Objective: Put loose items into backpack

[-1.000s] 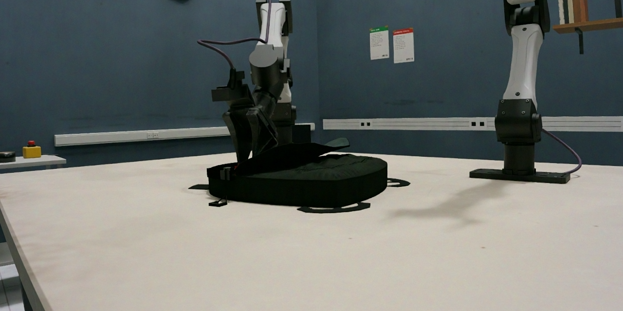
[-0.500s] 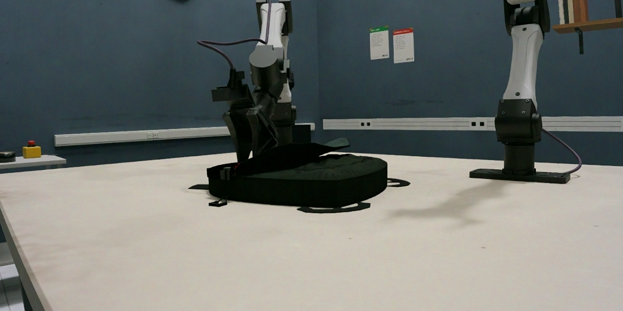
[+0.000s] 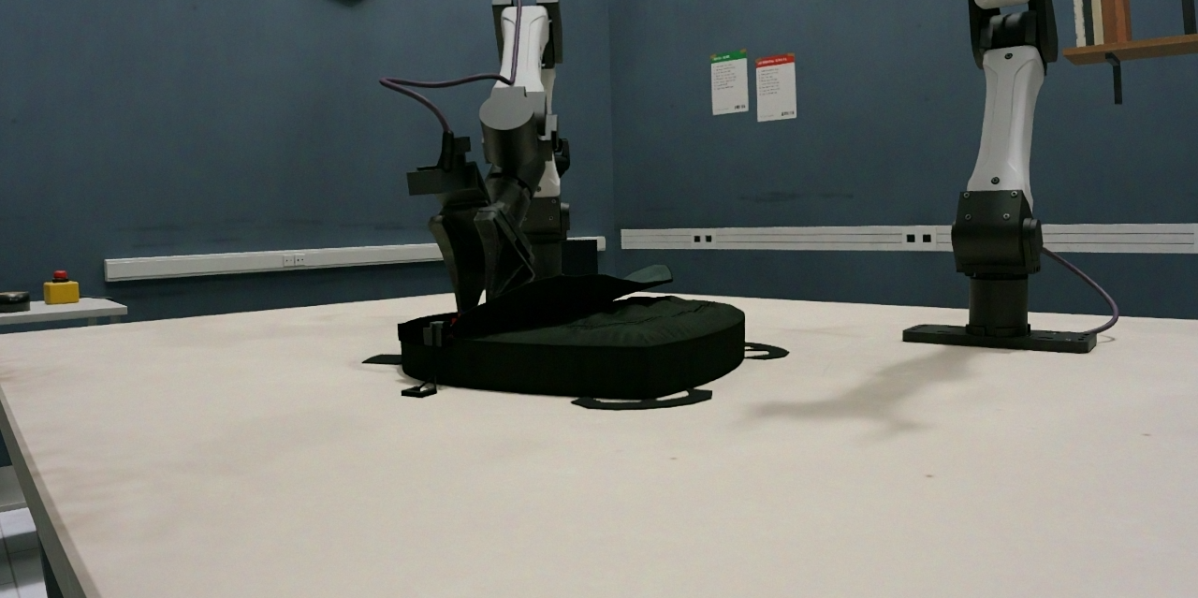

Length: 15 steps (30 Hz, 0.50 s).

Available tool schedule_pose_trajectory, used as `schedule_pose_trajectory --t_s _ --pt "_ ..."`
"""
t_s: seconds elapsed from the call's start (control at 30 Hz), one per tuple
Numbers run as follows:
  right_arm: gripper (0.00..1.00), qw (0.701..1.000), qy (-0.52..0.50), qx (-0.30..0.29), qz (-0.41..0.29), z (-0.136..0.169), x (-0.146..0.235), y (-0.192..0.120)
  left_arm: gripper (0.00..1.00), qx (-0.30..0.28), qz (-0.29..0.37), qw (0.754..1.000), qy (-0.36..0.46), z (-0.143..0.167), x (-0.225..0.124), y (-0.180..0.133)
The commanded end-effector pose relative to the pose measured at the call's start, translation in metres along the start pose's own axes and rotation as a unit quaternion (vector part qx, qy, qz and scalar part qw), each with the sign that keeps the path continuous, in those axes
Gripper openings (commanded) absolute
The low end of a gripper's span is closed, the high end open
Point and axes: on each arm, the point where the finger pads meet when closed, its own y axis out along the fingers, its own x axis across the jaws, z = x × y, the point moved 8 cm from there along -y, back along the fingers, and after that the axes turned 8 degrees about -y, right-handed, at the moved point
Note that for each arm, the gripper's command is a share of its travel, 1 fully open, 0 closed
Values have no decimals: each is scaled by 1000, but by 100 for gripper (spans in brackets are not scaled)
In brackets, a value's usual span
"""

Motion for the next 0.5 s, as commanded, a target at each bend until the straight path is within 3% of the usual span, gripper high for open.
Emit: schedule_pose_trajectory --t_s 0.0,0.47 --pt "27 1000 -7 20 -1 10 0 -7 90 -9 1 1000 -1 -6 -1 -1" --pt "27 1000 -7 19 -1 10 -1 -8 90 -9 1 1000 -1 -6 -1 -1"
